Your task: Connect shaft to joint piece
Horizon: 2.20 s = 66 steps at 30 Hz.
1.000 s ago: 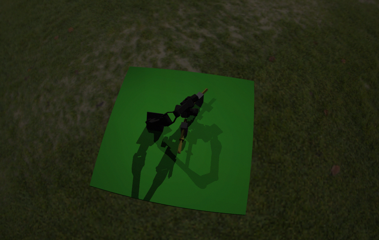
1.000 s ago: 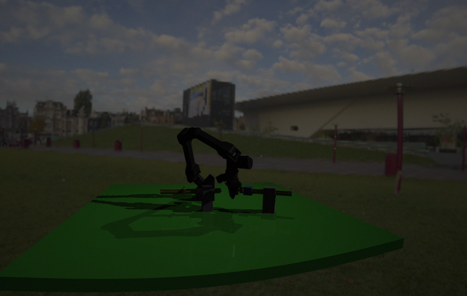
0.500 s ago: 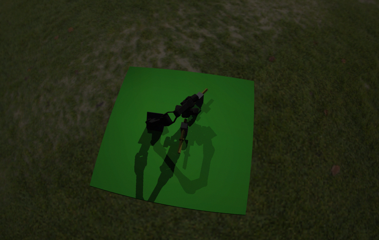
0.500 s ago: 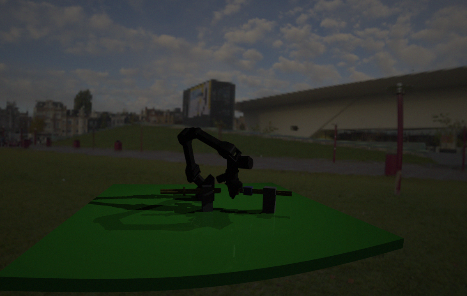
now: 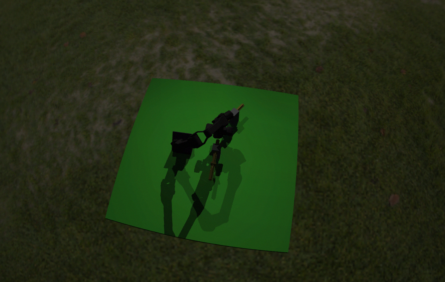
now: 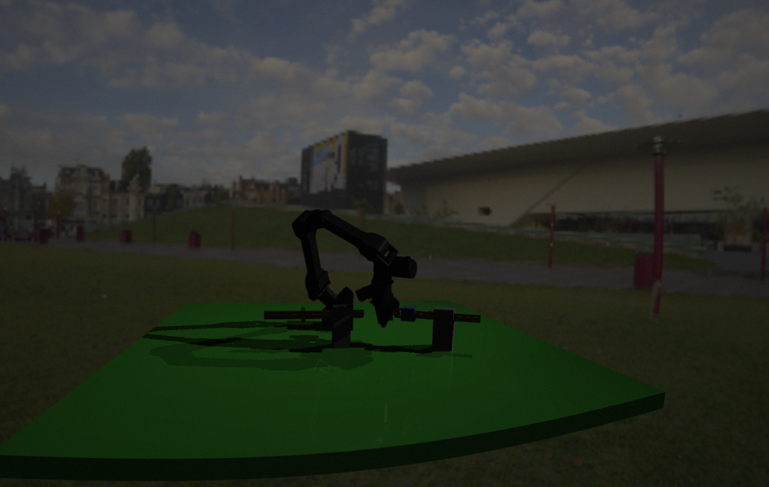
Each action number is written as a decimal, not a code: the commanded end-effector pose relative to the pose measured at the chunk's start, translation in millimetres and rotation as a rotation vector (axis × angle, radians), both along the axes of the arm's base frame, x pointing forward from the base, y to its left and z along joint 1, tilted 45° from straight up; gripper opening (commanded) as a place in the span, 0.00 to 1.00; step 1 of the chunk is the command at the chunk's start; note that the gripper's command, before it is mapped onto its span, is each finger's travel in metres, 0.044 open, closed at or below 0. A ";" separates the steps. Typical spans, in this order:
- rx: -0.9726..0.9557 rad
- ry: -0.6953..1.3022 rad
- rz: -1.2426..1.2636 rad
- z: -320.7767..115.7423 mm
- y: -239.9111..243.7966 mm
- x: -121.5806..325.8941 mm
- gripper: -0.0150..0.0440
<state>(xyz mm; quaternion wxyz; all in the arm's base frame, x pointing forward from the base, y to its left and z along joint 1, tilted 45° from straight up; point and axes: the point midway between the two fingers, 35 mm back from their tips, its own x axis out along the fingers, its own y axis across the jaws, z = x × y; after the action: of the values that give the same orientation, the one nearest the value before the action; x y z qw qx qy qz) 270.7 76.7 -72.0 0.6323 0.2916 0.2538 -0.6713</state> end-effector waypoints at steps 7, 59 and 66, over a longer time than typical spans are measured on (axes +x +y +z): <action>0.000 -0.001 -0.001 -0.1 0.0 0.0 0.86; 0.044 0.526 0.583 71.5 75.9 9.0 1.00; 0.048 0.689 0.763 89.1 91.9 7.7 1.00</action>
<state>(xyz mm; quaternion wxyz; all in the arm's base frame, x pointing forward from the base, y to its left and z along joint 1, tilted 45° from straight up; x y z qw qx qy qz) 279.5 158.6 7.3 0.7054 -0.0036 0.5209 -0.4806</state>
